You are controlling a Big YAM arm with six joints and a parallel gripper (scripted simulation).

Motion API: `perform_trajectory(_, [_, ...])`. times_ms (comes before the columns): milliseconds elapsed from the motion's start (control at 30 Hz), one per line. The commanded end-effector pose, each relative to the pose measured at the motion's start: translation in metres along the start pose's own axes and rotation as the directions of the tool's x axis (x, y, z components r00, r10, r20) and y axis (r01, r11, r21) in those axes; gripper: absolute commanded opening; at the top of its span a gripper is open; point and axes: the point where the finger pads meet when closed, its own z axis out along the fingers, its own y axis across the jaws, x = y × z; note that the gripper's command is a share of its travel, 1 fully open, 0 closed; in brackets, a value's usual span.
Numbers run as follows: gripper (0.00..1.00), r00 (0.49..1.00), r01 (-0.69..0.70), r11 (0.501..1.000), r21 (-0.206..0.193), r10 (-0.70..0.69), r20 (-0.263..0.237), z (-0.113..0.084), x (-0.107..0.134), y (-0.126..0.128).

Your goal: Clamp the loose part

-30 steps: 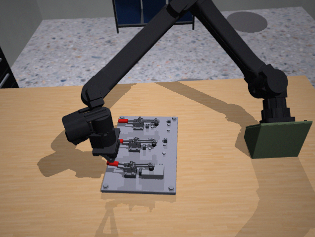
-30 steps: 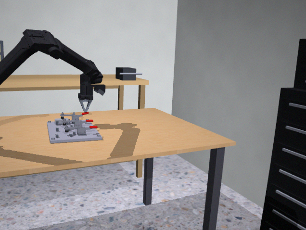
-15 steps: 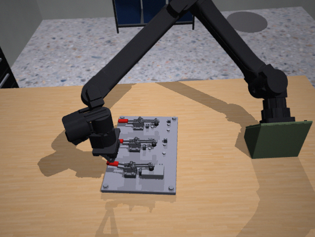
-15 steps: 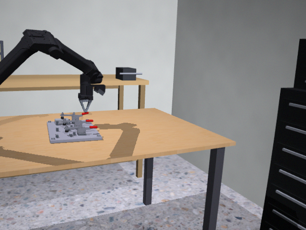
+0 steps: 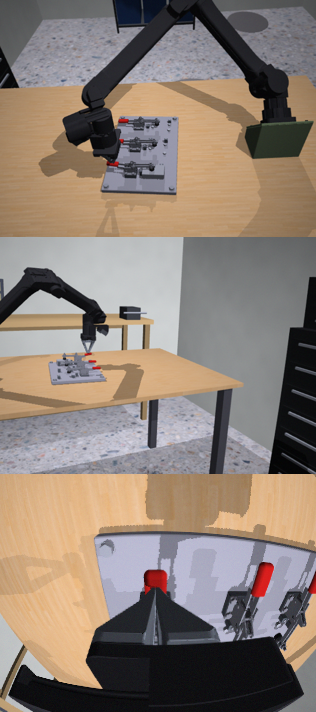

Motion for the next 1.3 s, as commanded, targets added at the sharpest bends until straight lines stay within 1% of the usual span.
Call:
perform_trajectory(0, [0.00, 0.999, -0.019, 1.000, -0.014, 0.019, 0.028, -0.0065, -0.0126, 0.0011])
perform_trajectory(467, [0.00, 0.999, -0.018, 1.000, -0.014, 0.019, 0.028, -0.0063, -0.0125, 0.0011])
perform_trajectory(600, [0.00, 1.000, -0.013, 1.000, -0.007, 0.013, 0.012, 0.0033, -0.0084, -0.0010])
perform_trajectory(767, [0.00, 1.000, -0.004, 1.000, -0.005, 0.004, 0.013, 0.0031, -0.0047, 0.0027])
perform_trajectory(1267, [0.00, 1.000, -0.007, 1.000, -0.006, 0.007, 0.014, 0.0023, -0.0052, 0.0020])
